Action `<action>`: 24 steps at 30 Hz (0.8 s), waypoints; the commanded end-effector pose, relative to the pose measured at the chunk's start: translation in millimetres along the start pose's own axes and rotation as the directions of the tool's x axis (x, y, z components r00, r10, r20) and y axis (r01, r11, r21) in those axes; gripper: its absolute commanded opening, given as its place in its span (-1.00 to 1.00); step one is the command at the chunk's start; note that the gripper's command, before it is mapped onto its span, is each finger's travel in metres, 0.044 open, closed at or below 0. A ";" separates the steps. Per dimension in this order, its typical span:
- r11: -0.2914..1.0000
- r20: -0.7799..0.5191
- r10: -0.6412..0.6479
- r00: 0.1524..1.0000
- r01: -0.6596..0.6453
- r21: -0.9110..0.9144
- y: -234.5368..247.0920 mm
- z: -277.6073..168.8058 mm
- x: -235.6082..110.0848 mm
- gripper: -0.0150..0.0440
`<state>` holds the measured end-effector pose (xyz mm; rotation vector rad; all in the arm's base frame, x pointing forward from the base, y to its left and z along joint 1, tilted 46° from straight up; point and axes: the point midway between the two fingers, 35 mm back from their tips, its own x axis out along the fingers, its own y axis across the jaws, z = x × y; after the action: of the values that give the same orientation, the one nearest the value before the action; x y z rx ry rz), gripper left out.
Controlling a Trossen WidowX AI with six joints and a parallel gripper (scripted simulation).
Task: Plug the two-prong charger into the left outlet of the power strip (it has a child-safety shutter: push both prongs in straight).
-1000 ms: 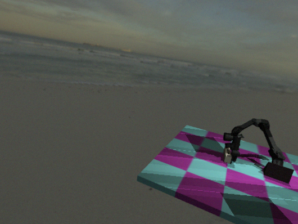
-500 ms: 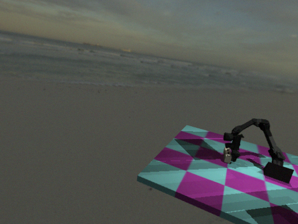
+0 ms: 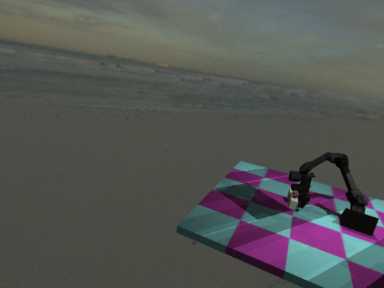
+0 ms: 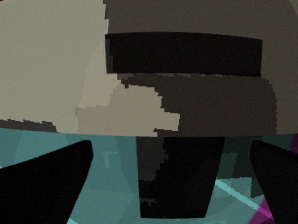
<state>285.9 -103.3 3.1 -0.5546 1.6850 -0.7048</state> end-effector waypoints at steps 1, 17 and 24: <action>1.000 0.001 -0.001 1.000 0.001 0.003 -0.2 -3.5 0.6 1.00; 1.000 0.004 -0.001 1.000 0.001 0.005 -0.2 -6.9 0.8 1.00; 1.000 0.004 -0.001 1.000 0.001 0.005 -0.2 -12.8 0.9 1.00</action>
<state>278.3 -102.2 3.9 -0.5557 1.6794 -0.7030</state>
